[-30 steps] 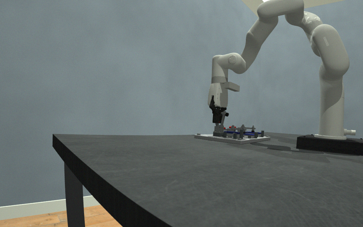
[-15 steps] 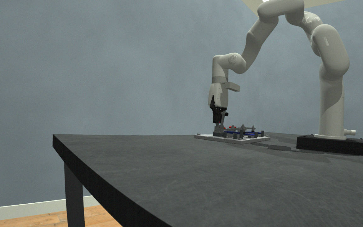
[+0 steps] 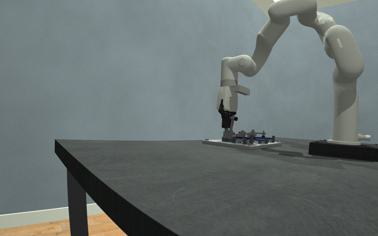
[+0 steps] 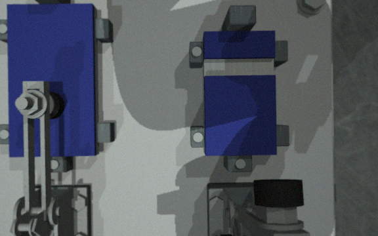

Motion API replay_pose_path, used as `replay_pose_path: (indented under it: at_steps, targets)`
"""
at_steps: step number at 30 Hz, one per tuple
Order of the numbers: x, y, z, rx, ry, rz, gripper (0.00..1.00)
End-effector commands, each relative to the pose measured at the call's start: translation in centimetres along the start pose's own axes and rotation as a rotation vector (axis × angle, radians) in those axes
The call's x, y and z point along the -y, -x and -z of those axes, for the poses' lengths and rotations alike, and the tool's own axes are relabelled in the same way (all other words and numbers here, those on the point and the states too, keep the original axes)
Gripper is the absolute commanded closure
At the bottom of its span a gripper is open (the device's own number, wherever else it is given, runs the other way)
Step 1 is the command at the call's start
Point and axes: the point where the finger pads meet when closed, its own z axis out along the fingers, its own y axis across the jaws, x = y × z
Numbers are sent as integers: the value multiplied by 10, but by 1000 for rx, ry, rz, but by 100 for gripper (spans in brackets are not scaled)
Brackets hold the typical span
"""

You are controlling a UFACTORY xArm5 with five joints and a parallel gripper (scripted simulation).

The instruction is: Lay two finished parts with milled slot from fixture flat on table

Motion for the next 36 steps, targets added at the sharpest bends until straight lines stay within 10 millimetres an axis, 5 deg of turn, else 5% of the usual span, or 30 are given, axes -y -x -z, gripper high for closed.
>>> replay_pose_path:
  at_steps: [1, 36]
  targets:
    - [0, 0, 0, -1, 0, 1, 100]
    - [0, -5, 0, 0, 0, 0, 100]
